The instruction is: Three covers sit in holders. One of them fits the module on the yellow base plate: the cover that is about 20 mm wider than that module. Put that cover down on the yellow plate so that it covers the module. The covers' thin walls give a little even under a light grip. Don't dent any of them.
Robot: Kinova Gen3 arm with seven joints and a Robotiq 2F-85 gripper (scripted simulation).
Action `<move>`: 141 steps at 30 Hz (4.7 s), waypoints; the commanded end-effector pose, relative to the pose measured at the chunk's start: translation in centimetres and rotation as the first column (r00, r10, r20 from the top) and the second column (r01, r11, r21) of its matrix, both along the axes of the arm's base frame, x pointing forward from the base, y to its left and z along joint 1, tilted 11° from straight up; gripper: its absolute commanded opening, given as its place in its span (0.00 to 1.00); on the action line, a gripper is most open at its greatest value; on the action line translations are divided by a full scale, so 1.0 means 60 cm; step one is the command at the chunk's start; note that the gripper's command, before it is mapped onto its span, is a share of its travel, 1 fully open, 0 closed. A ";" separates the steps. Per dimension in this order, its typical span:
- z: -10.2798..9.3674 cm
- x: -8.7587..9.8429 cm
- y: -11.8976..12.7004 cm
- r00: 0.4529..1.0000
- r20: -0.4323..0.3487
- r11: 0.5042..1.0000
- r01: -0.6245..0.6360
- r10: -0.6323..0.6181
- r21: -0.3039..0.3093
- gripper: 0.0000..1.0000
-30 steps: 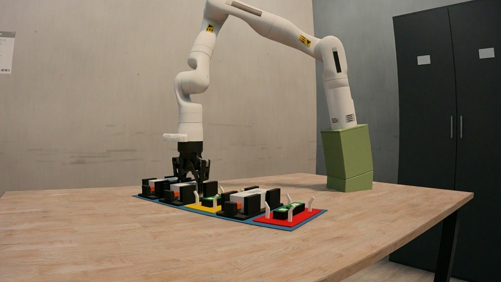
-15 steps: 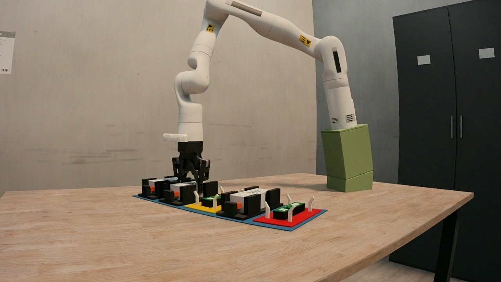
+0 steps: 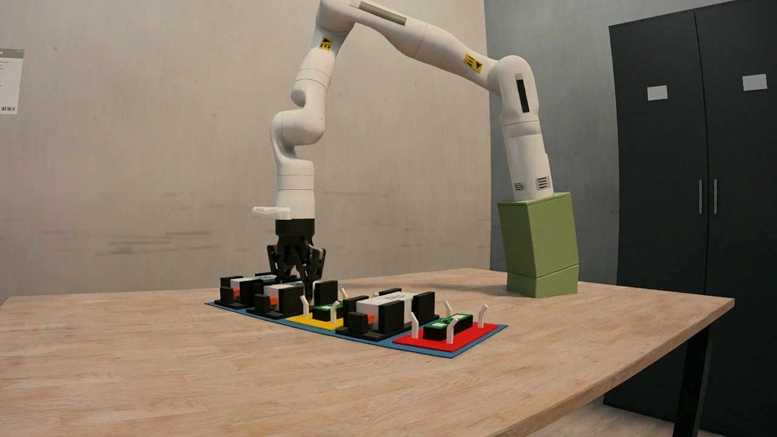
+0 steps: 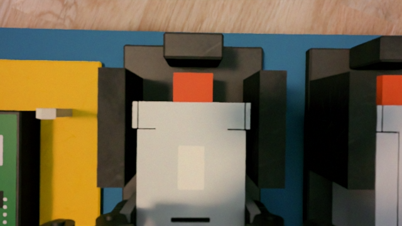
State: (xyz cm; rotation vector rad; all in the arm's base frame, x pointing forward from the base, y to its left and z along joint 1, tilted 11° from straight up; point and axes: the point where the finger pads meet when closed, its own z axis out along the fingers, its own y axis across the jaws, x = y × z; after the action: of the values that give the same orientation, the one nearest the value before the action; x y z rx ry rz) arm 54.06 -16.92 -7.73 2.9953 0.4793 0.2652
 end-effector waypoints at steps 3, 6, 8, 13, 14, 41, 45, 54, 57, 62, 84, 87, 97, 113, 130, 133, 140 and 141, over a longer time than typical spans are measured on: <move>0.001 0.001 -0.001 1.000 0.002 1.000 0.000 0.000 -0.001 0.00; 0.001 0.001 -0.001 1.000 0.002 1.000 0.000 0.000 -0.001 0.00; 0.001 0.001 -0.001 1.000 0.002 1.000 0.000 0.000 -0.001 0.00; 0.001 0.001 -0.001 1.000 0.002 1.000 0.000 0.000 -0.001 0.00; 0.001 0.001 -0.001 1.000 0.002 1.000 0.000 0.000 -0.001 0.00; 0.040 -0.007 0.002 1.000 0.002 1.000 0.000 0.000 -0.001 0.00; 0.050 -0.008 0.002 1.000 0.002 1.000 0.000 0.000 -0.001 0.00; 0.070 -0.012 0.004 1.000 0.002 1.000 0.000 0.000 -0.001 0.00; 0.084 -0.015 0.005 1.000 0.002 1.000 0.000 0.000 -0.001 0.00; 0.099 -0.018 0.006 1.000 0.002 1.000 0.000 0.000 -0.001 0.00; 0.099 -0.018 0.006 1.000 0.002 1.000 0.000 0.000 -0.001 0.01; 0.099 -0.018 0.006 1.000 0.002 1.000 0.000 0.000 -0.001 0.00; 0.099 -0.018 0.006 1.000 0.002 1.000 0.000 0.000 -0.001 0.00; 0.099 -0.018 0.006 1.000 0.002 1.000 0.000 0.000 -0.001 0.00; 0.099 -0.018 0.006 1.000 0.002 1.000 0.000 0.000 -0.001 1.00; 0.099 -0.018 0.006 1.000 0.002 1.000 0.000 0.000 -0.001 1.00; 0.099 -0.018 0.006 1.000 0.002 1.000 0.000 0.000 -0.001 1.00; 0.099 -0.018 0.006 1.000 0.002 1.000 0.000 0.000 -0.001 1.00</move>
State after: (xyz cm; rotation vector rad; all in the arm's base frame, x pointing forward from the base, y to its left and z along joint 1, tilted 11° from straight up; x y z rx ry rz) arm 52.93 -16.56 -1.91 2.9952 0.4786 0.2647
